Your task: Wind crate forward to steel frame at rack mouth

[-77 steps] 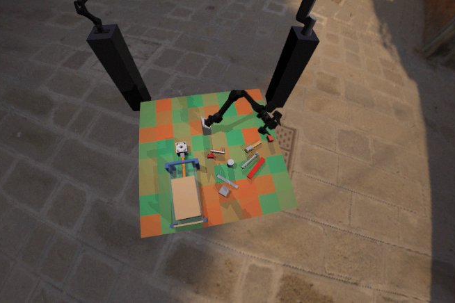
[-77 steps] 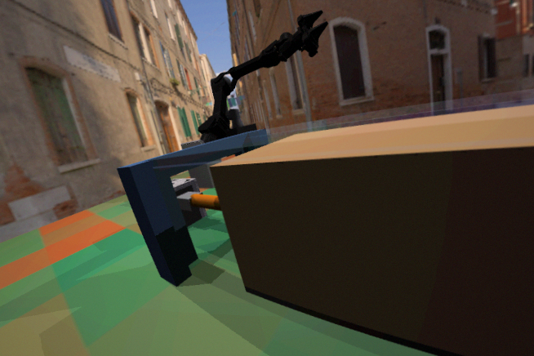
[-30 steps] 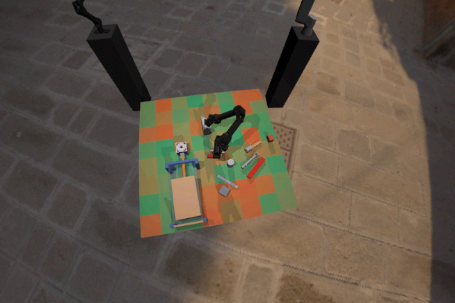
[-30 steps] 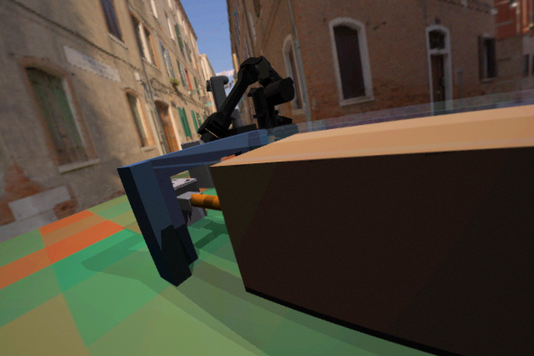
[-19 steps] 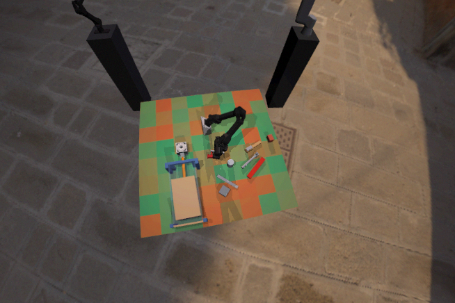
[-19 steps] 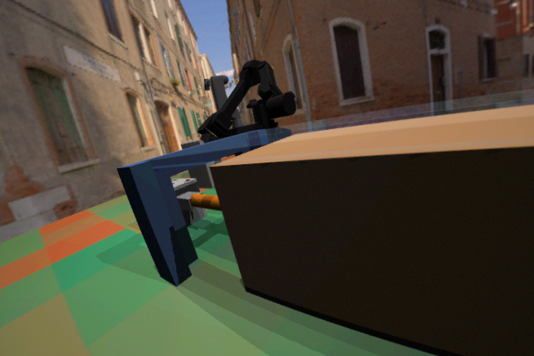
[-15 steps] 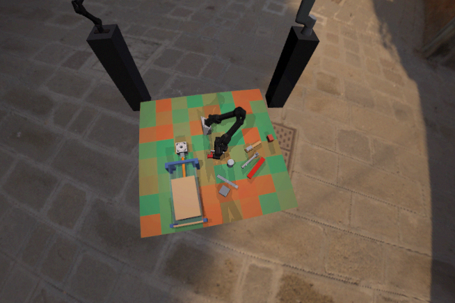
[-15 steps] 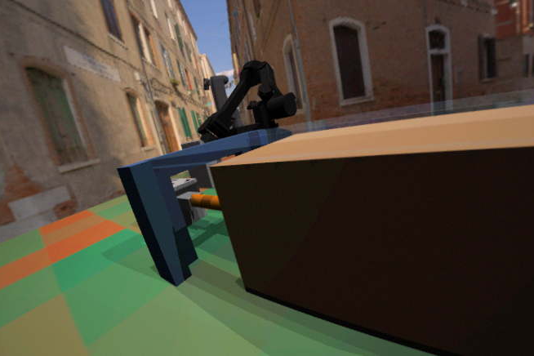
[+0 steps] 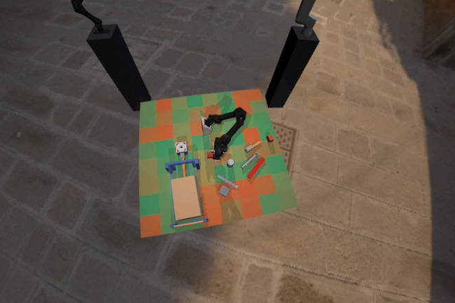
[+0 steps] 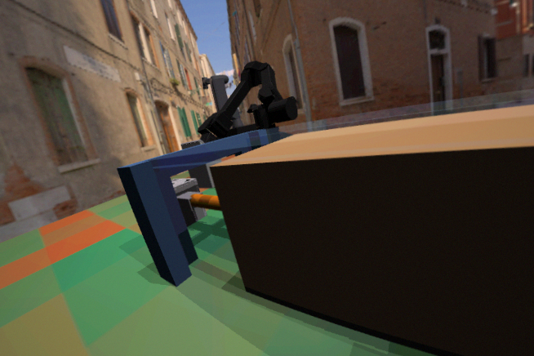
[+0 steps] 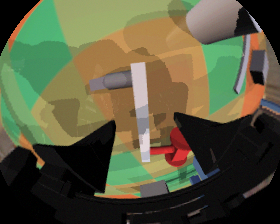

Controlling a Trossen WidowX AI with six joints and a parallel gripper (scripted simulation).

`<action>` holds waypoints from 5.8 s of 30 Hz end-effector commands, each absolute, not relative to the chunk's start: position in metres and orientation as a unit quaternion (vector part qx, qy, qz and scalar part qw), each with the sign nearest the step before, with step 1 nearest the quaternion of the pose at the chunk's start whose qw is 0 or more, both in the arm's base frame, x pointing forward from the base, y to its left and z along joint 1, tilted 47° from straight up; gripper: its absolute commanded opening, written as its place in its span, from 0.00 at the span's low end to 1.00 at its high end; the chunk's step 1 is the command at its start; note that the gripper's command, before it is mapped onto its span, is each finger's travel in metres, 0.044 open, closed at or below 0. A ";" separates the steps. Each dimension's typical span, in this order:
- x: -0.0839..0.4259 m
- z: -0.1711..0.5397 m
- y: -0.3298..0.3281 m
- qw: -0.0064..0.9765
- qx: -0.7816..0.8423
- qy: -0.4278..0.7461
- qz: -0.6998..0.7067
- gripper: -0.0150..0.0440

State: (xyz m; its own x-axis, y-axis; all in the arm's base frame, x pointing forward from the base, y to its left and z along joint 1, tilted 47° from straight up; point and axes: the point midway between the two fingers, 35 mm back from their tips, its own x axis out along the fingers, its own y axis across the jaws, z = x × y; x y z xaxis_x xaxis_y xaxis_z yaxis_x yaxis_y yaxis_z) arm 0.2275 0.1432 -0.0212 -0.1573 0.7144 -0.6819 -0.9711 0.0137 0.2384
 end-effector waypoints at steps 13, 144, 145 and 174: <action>0.228 -0.021 0.143 0.622 -0.186 0.346 0.678 0.73; 0.213 -0.128 -0.182 0.562 0.287 0.760 0.158 0.25; 0.213 -0.128 -0.182 0.563 0.279 0.763 0.151 0.25; 0.214 -0.128 -0.181 0.580 0.093 0.809 0.016 0.25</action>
State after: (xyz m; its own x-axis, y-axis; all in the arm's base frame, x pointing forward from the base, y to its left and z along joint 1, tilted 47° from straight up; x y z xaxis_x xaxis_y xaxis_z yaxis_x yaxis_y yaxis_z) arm 0.2141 -0.1796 -0.1289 -0.3035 0.2151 -0.9282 0.1422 0.9735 0.1790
